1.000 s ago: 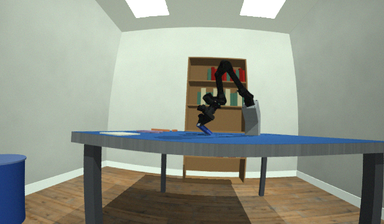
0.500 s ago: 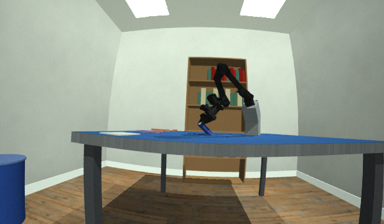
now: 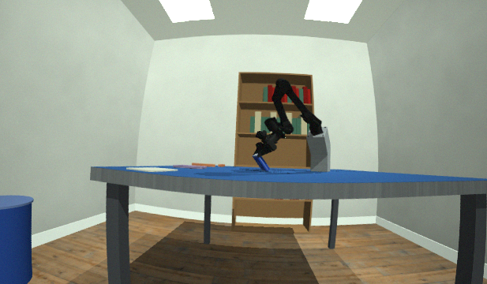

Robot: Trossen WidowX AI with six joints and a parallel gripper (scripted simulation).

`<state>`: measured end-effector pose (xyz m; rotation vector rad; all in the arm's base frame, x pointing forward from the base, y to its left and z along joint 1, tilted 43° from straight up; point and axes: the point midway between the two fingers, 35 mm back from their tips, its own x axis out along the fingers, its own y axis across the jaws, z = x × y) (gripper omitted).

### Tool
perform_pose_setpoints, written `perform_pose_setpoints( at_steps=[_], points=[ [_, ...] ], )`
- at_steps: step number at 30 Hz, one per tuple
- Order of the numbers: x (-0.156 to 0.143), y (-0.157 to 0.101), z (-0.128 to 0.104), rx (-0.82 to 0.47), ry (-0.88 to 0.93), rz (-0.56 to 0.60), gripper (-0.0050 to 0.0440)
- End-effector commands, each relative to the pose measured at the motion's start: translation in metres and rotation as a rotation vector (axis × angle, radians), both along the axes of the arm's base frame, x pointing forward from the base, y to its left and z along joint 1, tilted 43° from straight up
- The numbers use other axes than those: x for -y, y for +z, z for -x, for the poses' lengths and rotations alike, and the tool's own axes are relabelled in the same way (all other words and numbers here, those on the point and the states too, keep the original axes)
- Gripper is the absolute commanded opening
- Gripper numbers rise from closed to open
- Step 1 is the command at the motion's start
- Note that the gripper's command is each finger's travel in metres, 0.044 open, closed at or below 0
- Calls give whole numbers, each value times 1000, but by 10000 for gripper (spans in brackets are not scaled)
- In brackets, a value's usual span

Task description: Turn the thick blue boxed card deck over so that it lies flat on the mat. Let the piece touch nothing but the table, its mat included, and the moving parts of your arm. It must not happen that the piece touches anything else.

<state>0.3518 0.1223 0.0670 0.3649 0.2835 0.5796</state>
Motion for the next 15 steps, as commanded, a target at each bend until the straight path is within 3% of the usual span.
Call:
perform_pose_setpoints(
  at_steps=[1, 15],
  points=[
    [3, 4, 5, -16, 18, 19, 363],
    [11, -1, 23, -55, 38, 43, 363]
  ],
)
